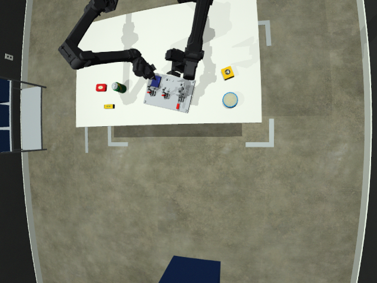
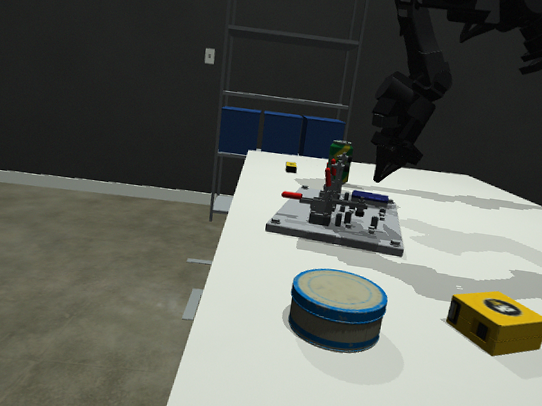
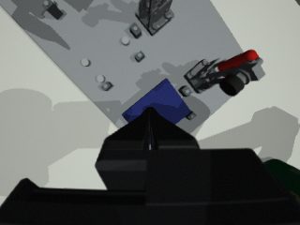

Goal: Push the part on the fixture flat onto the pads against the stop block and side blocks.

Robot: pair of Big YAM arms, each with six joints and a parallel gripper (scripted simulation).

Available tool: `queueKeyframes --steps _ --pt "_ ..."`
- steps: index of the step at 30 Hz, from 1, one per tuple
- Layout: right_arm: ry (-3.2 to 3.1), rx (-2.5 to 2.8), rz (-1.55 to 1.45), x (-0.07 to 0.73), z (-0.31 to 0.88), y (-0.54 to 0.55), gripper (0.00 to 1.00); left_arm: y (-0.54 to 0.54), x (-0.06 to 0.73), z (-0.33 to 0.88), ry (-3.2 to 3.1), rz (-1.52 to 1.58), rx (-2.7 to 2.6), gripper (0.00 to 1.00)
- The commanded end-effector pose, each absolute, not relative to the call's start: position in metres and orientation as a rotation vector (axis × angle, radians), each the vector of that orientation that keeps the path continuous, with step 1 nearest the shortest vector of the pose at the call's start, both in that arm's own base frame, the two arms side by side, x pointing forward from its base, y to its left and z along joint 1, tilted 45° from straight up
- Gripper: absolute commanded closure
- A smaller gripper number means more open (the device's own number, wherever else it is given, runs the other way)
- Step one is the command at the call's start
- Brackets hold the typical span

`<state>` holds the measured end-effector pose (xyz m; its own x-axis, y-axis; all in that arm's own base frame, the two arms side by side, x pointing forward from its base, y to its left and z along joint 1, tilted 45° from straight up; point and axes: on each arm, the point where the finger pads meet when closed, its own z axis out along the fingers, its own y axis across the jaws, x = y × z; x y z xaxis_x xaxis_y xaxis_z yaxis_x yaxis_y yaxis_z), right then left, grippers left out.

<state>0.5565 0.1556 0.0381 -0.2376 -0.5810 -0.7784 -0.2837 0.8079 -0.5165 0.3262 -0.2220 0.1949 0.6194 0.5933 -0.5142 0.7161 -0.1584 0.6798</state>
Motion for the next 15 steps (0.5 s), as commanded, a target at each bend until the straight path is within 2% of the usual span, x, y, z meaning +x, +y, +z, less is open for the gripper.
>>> queueKeyframes --steps 1,15 --pt "1.846 -0.9 -0.437 0.564 0.049 0.186 1.0 -0.224 0.33 0.204 1.049 -0.151 1.836 0.0" --pt "1.953 -1.406 -0.694 0.575 0.043 0.193 1.0 -0.224 0.33 0.204 1.049 -0.151 1.836 0.0"
